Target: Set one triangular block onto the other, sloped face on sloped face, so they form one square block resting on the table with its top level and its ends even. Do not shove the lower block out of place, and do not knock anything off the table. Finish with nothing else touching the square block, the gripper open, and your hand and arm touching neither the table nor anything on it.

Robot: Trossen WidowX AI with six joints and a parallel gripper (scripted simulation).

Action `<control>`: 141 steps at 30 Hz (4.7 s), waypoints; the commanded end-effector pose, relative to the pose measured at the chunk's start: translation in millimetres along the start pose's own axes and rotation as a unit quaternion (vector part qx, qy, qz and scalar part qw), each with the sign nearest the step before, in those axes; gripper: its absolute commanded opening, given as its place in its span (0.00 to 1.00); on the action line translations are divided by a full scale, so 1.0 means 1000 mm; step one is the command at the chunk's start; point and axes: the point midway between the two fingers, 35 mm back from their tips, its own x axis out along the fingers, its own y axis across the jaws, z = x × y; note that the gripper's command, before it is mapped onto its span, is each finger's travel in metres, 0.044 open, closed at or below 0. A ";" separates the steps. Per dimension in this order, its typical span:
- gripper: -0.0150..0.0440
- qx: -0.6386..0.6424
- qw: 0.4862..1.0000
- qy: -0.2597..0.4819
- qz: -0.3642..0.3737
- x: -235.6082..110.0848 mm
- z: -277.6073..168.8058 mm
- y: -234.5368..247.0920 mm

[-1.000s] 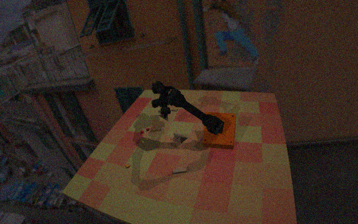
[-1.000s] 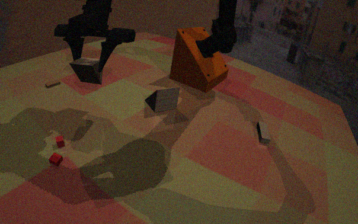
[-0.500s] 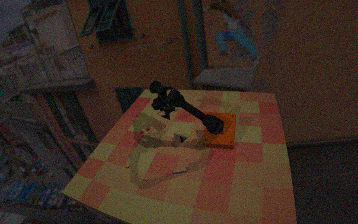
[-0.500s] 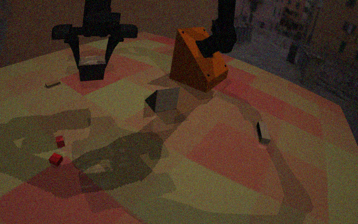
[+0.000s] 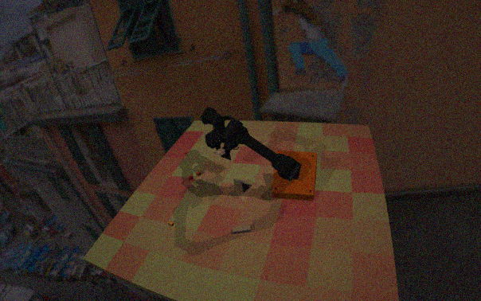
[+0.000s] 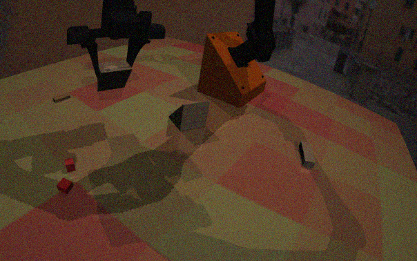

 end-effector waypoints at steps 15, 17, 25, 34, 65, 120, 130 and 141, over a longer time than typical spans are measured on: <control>0.25 0.002 1.000 0.006 -0.003 -0.041 -0.014 0.076; 0.25 0.003 1.000 0.006 -0.003 -0.044 -0.015 0.085; 0.25 0.003 1.000 0.005 -0.001 -0.052 -0.019 0.123; 0.25 0.002 1.000 0.002 0.001 -0.055 -0.020 0.155; 0.25 0.002 1.000 -0.001 0.001 0.050 0.016 0.160; 0.25 0.004 1.000 -0.001 0.001 0.060 0.019 0.161; 0.25 0.003 1.000 -0.001 0.001 0.066 0.021 0.161; 0.25 0.003 1.000 -0.002 0.001 0.071 0.023 0.161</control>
